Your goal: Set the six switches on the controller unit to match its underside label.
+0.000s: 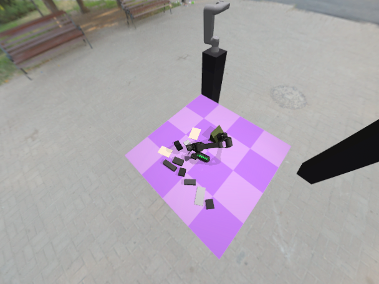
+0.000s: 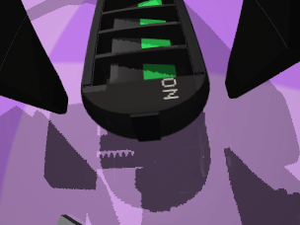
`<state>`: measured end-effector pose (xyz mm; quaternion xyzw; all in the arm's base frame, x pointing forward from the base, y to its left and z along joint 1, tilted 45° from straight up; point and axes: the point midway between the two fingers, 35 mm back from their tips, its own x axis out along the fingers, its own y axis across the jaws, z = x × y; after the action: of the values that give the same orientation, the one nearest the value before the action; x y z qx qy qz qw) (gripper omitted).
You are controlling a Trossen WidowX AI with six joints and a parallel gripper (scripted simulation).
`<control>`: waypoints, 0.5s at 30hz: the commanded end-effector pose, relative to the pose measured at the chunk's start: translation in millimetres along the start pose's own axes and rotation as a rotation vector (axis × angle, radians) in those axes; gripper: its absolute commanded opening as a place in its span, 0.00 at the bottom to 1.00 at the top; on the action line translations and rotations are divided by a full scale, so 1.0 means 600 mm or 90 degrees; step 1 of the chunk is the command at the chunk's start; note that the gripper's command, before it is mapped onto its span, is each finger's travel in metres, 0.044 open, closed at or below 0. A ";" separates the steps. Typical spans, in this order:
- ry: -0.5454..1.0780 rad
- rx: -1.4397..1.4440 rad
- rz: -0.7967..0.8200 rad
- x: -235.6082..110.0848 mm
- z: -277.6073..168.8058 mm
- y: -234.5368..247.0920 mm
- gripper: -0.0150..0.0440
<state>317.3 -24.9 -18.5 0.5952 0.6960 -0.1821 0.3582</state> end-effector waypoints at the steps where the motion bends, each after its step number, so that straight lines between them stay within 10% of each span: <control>1: 0.000 0.000 0.000 -0.019 -0.026 0.002 1.00; 15: 0.000 0.000 0.000 -0.065 -0.098 0.000 1.00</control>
<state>302.8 -12.7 48.6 0.5947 0.6959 -0.1804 0.3599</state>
